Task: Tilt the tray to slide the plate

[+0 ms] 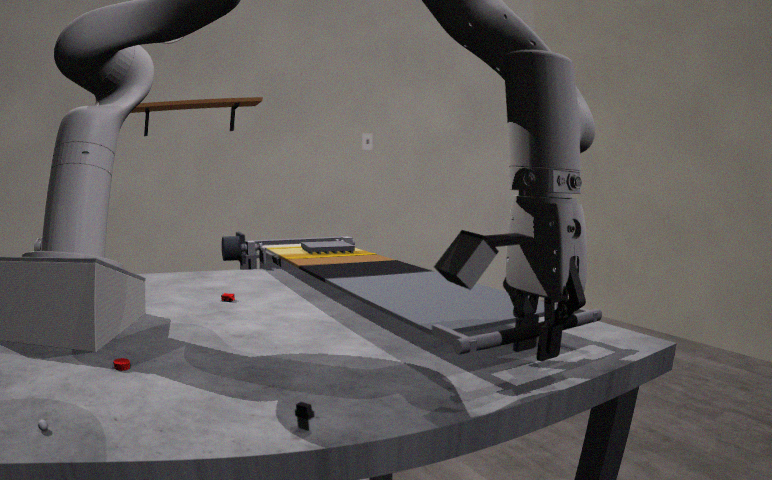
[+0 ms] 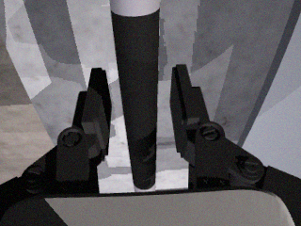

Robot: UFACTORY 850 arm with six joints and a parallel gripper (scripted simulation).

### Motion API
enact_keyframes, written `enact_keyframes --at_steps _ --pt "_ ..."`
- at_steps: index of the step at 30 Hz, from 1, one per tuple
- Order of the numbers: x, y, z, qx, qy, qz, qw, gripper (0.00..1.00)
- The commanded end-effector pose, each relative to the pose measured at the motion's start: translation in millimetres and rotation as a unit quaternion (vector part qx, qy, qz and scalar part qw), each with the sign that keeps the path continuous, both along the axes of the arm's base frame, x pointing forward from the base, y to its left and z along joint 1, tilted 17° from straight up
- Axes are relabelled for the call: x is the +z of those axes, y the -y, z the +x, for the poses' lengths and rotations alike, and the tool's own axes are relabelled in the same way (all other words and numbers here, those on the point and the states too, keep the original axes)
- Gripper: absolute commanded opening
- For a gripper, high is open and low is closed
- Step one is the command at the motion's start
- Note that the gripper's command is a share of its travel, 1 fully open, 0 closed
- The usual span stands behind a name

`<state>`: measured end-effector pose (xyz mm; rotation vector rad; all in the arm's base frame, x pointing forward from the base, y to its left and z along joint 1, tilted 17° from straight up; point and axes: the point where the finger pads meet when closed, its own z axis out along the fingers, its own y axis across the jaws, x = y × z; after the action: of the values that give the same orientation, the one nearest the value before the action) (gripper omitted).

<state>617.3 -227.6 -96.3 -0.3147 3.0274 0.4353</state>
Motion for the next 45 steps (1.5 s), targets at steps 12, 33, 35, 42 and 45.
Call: enact_keyframes --at_steps 12,33,35,42,45 --pt "1.0 0.7 0.9 0.0 0.001 0.0 1.0 0.4" --pt "35.0 10.8 -0.5 0.0 0.001 0.0 1.0 0.4" --pt "43.8 13.4 -0.8 0.0 0.001 0.0 1.0 0.4" --pt "67.4 20.4 -1.8 0.0 0.001 0.0 1.0 0.4" --pt "81.2 24.5 -2.3 0.0 0.001 0.0 1.0 0.4"
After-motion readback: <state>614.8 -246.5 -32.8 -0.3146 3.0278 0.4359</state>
